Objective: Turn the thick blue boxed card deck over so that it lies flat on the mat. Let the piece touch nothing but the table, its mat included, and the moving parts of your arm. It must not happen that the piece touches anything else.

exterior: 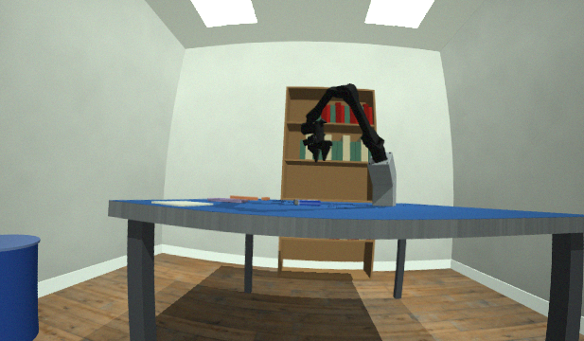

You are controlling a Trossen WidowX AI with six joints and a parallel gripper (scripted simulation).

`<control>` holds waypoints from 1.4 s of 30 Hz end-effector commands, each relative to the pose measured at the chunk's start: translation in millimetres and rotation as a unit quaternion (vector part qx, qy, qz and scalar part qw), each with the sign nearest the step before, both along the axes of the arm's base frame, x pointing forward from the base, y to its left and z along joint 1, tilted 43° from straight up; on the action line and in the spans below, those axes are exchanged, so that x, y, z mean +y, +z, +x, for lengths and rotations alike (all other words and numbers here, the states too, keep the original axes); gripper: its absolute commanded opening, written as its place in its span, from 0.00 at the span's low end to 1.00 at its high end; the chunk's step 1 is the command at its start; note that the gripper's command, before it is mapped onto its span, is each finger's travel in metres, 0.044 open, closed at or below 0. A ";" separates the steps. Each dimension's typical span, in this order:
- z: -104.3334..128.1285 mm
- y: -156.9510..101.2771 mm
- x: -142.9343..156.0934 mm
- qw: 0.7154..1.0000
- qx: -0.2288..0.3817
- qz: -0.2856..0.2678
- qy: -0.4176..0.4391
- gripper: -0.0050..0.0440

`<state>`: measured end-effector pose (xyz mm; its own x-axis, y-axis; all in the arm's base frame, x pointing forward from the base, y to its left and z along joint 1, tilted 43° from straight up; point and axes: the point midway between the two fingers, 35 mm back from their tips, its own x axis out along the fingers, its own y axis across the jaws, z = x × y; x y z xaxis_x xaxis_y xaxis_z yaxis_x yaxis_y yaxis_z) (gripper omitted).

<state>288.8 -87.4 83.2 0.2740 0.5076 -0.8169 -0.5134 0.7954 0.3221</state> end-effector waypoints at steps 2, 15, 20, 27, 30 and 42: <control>26.3 -0.8 30.3 1.000 -0.007 -0.012 -0.015 1.00; 64.2 -2.1 116.6 0.999 -0.019 0.012 -0.027 1.00; 71.0 0.2 150.2 0.999 -0.024 0.029 -0.029 1.00; 73.9 1.6 200.0 0.998 -0.022 0.060 -0.030 1.00; 73.7 4.0 207.7 0.997 -0.024 0.065 -0.030 1.00; 74.4 4.6 209.8 0.997 -0.024 0.067 -0.030 1.00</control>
